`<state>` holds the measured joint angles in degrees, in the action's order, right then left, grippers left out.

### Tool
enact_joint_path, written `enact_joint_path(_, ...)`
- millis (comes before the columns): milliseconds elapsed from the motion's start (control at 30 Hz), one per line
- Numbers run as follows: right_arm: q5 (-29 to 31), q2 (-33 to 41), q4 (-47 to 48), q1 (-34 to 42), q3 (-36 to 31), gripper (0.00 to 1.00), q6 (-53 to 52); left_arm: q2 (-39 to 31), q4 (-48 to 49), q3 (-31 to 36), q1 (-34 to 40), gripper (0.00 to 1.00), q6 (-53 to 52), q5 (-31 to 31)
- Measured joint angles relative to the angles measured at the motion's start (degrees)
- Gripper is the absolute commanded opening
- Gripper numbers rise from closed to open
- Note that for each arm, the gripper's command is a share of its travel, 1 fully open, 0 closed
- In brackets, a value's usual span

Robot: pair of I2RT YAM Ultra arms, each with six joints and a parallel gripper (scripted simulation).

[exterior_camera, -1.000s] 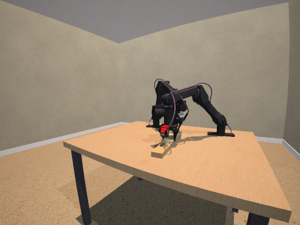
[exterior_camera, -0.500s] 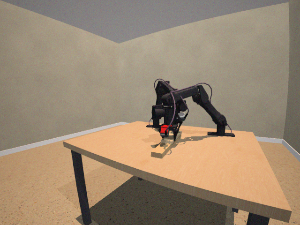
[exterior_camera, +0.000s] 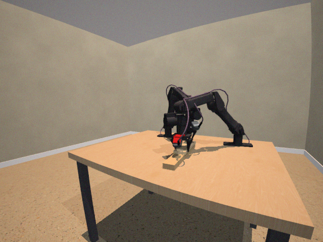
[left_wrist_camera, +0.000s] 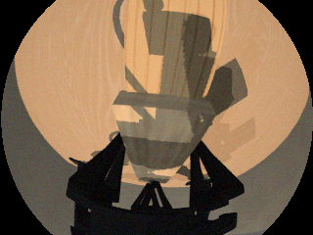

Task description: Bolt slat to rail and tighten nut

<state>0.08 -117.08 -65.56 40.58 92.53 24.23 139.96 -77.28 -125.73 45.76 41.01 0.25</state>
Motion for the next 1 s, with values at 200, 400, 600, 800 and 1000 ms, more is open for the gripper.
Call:
enact_joint_path(200,0.0,0.0,0.0,0.0,0.0,0.34,0.0,0.0,0.0,0.0,0.0,0.72,0.0,0.0)
enact_joint_path(400,0.0,0.0,0.0,0.0,0.0,0.34,0.0,0.0,0.0,0.0,0.0,0.72,0.0,-0.02)
enact_joint_path(600,0.0,0.0,0.0,0.0,0.0,0.34,0.0,0.0,0.0,0.0,0.0,0.72,0.0,-0.02)
enact_joint_path(800,0.0,0.0,0.0,0.0,0.0,0.27,0.74,0.0,0.0,0.0,0.0,0.72,0.0,-0.02)
enact_joint_path(1000,0.0,0.0,0.0,0.0,0.0,0.21,0.44,0.0,0.0,0.0,0.0,0.72,0.0,-0.02)
